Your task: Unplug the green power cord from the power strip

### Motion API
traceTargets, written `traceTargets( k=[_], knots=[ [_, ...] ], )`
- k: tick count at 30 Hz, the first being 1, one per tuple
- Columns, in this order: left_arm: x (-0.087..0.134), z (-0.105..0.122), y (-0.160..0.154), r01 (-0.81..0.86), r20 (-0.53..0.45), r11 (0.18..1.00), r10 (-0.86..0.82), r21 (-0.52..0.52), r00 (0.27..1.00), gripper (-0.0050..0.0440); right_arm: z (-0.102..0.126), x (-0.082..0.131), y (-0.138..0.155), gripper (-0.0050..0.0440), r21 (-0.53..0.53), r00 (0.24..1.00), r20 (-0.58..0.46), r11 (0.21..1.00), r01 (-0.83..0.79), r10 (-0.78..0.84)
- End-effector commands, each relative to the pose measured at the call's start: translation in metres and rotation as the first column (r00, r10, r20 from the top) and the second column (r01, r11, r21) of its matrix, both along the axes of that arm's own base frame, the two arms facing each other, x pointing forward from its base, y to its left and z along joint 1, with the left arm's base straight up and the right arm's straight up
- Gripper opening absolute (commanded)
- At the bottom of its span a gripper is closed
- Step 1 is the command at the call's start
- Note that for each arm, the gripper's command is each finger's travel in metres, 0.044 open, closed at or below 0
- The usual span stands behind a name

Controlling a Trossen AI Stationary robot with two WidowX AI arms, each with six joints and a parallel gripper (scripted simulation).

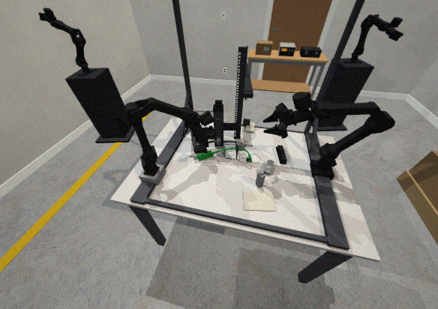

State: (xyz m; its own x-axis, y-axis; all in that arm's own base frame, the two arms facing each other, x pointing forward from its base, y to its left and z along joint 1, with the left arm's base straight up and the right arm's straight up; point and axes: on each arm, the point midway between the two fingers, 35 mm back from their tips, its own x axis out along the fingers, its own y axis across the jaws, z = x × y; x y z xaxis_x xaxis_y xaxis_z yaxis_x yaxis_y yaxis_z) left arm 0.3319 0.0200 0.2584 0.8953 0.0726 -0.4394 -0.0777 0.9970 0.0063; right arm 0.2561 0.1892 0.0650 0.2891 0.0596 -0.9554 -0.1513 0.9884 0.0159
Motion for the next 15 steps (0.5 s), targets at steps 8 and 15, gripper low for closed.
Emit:
traceTargets(
  k=[8,15],
  knots=[
    [0.0,0.008,0.0,-0.002,0.023,1.0,0.002,0.001,1.0,0.04,0.03,0.021,-0.03,0.04,0.061,1.0,-0.002,0.998,0.001,-0.001],
    [0.0,0.008,0.0,-0.002,0.023,1.0,0.002,0.001,1.0,0.04,0.041,0.019,-0.035,0.04,0.049,0.977,-0.008,0.976,-0.214,0.214]
  ],
)
